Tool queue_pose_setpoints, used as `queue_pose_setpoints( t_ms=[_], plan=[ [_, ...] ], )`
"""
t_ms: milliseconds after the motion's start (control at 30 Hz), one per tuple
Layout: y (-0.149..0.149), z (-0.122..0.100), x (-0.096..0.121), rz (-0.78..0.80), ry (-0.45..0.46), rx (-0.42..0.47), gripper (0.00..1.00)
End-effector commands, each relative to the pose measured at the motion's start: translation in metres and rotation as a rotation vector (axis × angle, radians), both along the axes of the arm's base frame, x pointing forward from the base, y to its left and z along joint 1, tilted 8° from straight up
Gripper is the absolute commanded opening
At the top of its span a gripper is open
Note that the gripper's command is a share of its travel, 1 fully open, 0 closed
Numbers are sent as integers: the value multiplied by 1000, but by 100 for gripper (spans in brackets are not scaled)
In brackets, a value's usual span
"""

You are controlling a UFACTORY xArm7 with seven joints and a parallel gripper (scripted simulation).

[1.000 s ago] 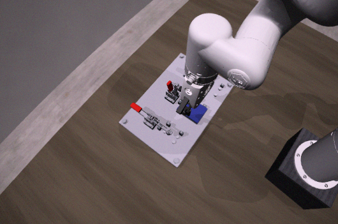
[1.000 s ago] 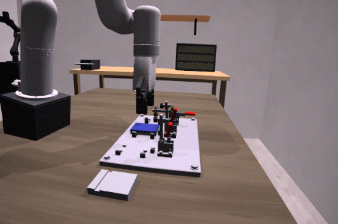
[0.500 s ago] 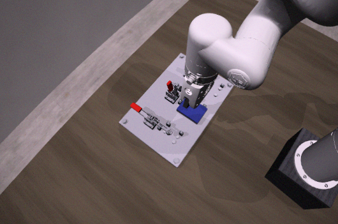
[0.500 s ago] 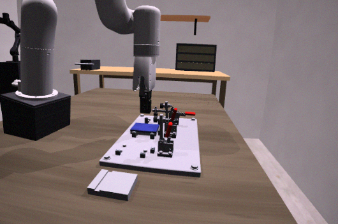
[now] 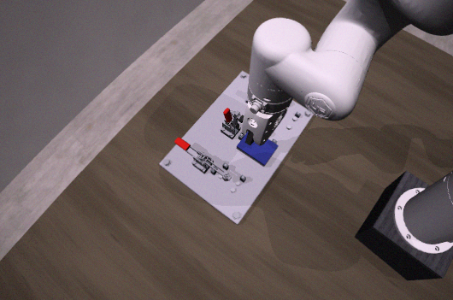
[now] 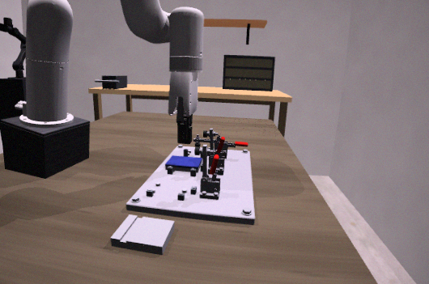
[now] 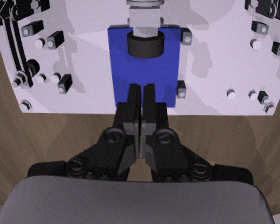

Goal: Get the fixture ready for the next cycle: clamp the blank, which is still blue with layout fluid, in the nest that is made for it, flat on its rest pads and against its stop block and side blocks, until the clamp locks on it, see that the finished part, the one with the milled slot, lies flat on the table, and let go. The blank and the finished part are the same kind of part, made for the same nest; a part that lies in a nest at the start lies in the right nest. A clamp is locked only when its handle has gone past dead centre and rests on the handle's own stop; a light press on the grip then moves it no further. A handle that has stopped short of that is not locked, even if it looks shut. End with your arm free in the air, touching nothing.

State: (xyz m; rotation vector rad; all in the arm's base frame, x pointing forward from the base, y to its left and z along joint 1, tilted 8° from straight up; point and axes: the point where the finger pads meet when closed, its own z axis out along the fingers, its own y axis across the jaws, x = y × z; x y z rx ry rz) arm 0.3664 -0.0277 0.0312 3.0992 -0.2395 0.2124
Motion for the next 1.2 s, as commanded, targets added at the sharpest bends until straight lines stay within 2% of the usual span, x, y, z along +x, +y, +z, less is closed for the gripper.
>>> queue_pose_setpoints(
  t_ms=[0,500,900,1167],
  plan=[
    [0,1,1,0,-3,0,0],
    [0,0,1,0,-3,0,0],
    [-1,-20,4,0,-3,0,0],
    [-1,-22,3,0,-3,0,0]
  ],
)
